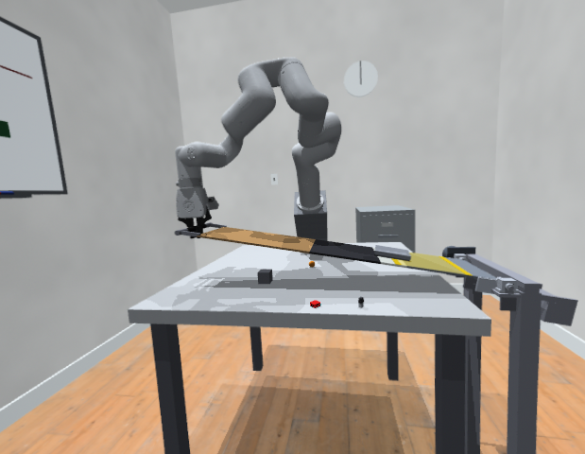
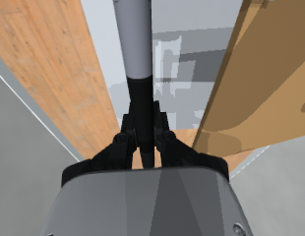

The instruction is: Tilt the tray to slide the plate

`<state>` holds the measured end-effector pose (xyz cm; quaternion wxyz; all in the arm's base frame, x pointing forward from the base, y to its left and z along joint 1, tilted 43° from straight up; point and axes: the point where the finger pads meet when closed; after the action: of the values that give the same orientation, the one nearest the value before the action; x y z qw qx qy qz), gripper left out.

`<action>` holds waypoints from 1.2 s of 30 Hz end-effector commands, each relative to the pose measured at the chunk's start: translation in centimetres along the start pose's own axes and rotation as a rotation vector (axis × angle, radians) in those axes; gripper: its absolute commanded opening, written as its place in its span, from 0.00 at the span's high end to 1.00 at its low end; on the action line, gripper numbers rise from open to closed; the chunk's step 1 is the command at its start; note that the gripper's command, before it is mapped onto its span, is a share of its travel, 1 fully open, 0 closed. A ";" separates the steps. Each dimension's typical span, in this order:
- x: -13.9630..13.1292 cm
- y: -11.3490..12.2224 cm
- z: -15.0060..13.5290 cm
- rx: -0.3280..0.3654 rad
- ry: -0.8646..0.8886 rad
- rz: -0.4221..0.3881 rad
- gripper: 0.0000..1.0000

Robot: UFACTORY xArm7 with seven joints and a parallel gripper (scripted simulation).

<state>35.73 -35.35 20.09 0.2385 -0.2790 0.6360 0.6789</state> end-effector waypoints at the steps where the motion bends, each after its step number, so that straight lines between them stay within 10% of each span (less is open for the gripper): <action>1: 0.1 0.1 -0.2 0.006 -0.002 -0.001 1.00; 7: 0.0 7.8 1.4 0.006 -0.002 -0.001 1.00; 13: 0.1 0.4 -0.2 0.006 -0.002 -0.001 1.00; 36: 0.1 -0.2 -0.3 0.006 -0.002 -0.001 1.00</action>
<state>36.32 -35.43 19.47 0.2389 -0.2787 0.6367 0.6782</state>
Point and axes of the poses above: the point where the finger pads meet when closed, its own y axis back along the fingers, its own z axis across the jaws, x = y × z, and after that the axes turned 2 degrees about y, right-handed
